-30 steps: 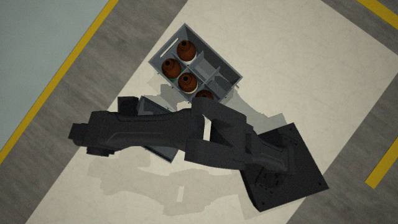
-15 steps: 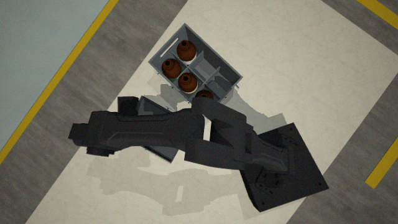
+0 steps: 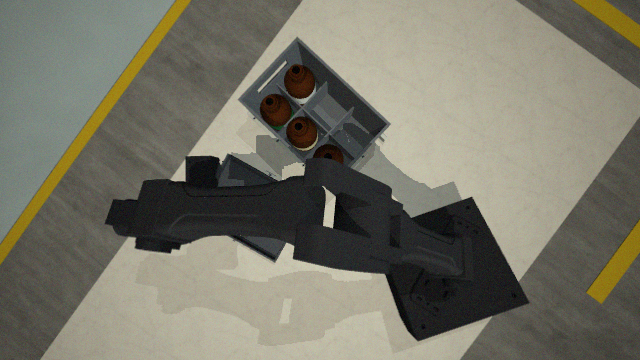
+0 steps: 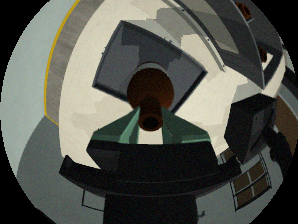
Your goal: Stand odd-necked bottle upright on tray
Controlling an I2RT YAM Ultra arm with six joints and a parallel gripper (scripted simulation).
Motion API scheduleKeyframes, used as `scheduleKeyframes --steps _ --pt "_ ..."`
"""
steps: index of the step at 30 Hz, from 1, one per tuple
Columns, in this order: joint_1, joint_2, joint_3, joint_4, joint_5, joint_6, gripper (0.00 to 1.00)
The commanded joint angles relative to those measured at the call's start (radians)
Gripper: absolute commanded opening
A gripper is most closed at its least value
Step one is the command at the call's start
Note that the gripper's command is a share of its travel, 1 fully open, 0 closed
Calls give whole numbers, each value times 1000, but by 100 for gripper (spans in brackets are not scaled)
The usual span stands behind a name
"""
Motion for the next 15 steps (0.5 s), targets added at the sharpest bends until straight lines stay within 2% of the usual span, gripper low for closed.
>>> scheduleKeyframes --steps 1,15 --pt "29 -28 58 -23 15 9 0" --pt "34 -10 96 -42 15 13 0"
